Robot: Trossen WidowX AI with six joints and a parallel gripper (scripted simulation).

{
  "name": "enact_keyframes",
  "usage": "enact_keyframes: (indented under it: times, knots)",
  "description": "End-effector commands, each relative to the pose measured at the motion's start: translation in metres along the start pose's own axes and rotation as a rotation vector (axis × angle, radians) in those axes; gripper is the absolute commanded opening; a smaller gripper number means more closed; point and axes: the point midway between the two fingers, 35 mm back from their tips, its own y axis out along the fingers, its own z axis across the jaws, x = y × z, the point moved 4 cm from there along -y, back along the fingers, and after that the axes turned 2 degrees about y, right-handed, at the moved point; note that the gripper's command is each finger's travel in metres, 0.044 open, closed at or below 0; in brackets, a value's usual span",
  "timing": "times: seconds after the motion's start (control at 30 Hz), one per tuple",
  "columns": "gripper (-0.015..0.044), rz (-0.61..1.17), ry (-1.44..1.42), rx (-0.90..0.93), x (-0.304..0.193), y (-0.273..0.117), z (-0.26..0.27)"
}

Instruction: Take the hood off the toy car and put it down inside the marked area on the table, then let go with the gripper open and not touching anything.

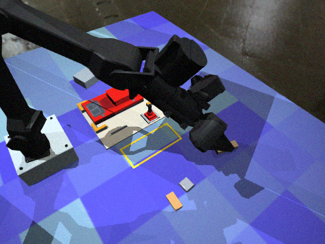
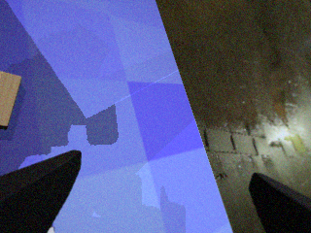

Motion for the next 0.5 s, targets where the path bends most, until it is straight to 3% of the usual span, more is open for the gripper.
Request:
enact_keyframes:
  times: [0.0,0.47]
  knots:
    - [0.044,0.025,0.011,0.119,0.011,-0.001,0.044]
    - [0.044,0.277,-0.023,0.516,0.011,-0.056,0.222]
